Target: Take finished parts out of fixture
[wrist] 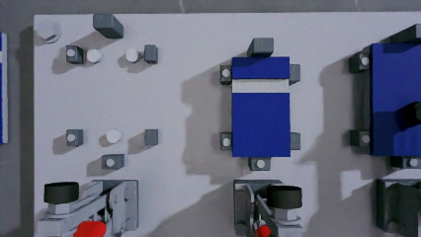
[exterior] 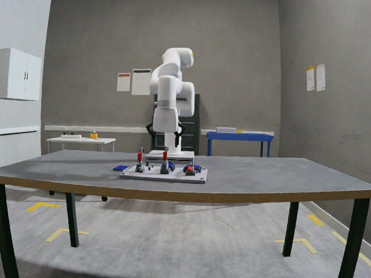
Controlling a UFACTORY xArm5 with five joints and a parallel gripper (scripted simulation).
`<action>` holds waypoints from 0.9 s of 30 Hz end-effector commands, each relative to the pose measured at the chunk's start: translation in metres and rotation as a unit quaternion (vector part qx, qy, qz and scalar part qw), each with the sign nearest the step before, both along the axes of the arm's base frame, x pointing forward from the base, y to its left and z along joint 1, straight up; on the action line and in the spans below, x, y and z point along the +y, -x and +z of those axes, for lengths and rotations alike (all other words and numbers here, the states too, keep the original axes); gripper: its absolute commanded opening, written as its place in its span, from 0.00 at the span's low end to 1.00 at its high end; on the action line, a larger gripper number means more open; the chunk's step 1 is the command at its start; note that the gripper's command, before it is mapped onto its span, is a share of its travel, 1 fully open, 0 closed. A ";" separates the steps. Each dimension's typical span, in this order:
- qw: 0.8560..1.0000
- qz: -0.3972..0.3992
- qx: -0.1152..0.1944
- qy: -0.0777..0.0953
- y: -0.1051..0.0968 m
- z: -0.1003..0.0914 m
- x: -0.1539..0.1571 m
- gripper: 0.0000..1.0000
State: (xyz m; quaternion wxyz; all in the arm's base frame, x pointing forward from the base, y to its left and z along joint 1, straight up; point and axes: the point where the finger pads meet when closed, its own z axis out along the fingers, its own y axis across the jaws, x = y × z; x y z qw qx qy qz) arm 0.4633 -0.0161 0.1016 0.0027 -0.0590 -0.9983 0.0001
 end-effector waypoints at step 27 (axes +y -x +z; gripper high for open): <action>1.000 0.000 -0.002 0.000 0.003 -0.010 0.000 1.00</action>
